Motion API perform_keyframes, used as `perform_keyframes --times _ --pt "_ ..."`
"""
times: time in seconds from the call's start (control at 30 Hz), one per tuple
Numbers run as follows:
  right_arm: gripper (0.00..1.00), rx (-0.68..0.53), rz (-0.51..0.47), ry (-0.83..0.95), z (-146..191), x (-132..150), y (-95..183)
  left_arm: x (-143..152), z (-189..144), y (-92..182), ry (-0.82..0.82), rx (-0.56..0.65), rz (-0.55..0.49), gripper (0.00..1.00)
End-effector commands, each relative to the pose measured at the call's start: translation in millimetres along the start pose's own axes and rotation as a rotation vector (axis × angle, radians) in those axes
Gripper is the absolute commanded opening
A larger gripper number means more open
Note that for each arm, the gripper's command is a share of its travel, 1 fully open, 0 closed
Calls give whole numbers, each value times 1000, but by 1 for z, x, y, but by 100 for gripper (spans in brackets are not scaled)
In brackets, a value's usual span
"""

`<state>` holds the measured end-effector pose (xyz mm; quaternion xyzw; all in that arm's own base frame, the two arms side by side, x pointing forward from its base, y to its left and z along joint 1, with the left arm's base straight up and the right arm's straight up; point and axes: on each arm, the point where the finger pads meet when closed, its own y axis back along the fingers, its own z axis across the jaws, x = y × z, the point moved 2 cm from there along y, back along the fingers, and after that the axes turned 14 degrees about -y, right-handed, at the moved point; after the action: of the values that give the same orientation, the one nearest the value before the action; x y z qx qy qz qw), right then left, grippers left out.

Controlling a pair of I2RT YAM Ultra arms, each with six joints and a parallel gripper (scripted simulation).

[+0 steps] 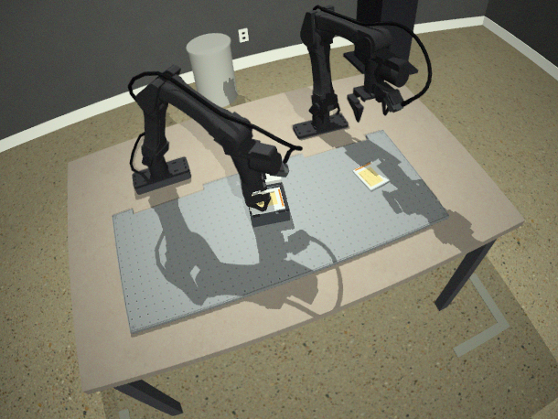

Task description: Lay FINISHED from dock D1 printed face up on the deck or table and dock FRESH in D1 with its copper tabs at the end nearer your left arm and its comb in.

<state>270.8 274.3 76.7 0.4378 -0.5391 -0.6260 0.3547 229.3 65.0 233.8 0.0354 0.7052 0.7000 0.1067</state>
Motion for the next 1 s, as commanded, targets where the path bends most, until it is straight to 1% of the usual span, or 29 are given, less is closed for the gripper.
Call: perform_keyframes --times 0.0,0.97 --pt "98 7 -46 -5 0 -6 14 -7 3 11 -1 51 71 100" --pt "98 -2 -29 -15 0 -1 14 -7 3 11 -1 51 71 100"
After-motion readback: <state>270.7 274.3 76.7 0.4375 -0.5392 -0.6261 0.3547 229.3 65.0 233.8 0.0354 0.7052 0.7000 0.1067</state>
